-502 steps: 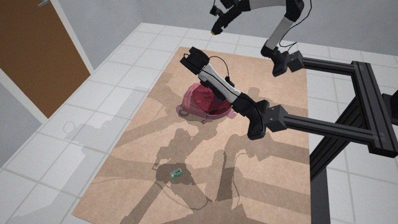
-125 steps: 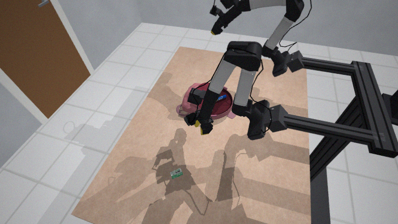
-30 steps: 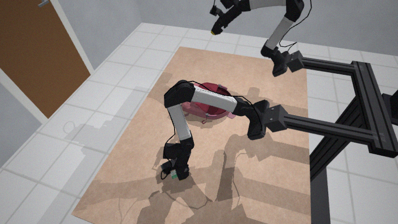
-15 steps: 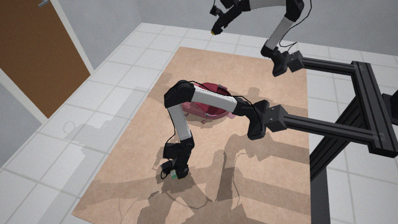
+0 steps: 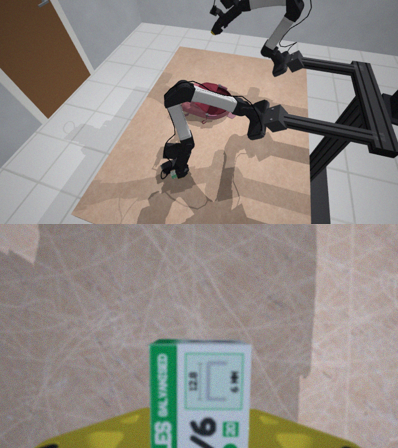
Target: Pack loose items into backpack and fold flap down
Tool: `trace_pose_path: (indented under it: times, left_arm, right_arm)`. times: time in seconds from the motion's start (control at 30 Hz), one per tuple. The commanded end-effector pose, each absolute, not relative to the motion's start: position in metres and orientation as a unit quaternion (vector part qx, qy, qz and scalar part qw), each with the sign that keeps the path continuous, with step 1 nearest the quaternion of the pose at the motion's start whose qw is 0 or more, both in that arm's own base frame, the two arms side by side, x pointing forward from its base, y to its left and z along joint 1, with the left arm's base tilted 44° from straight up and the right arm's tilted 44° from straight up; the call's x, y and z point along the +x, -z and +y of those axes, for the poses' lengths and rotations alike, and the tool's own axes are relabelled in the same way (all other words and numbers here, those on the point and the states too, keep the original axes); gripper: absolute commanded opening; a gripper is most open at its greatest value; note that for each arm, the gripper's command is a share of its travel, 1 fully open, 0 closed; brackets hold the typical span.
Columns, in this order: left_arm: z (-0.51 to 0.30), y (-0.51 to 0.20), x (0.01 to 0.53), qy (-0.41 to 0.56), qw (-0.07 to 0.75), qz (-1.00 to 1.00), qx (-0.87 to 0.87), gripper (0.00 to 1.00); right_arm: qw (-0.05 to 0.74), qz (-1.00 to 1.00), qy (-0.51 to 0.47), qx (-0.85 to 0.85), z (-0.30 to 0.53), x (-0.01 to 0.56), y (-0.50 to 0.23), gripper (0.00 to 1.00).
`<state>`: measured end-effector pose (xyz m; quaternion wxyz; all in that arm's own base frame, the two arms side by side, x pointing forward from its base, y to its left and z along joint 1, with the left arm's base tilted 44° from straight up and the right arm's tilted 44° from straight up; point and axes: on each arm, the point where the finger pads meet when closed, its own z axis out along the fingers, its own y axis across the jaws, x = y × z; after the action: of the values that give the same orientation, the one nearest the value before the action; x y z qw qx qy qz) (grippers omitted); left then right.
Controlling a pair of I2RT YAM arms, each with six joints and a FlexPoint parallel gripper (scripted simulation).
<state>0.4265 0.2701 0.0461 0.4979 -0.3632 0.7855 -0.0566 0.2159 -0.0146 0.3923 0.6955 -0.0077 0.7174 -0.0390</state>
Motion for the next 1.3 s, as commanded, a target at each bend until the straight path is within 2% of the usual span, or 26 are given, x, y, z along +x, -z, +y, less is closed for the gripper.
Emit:
trace_pose_path:
  times: [0.0,0.33,1.27]
  left_arm:
    - [0.275,-0.053,0.428,0.051,0.507,0.78,-0.363,0.29]
    - [0.275,-0.054,0.429,0.051,0.507,0.78,-0.363,0.29]
    - [0.266,-0.139,0.34,0.05,0.506,0.781,-0.363,0.29]
  right_arm:
    - [0.702,0.711,0.039,-0.009,-0.014,0.213,-0.398,0.9]
    - [0.702,0.711,0.039,-0.009,-0.014,0.213,-0.398,0.9]
    - [0.702,0.711,0.039,-0.009,-0.014,0.213,-0.398,0.9]
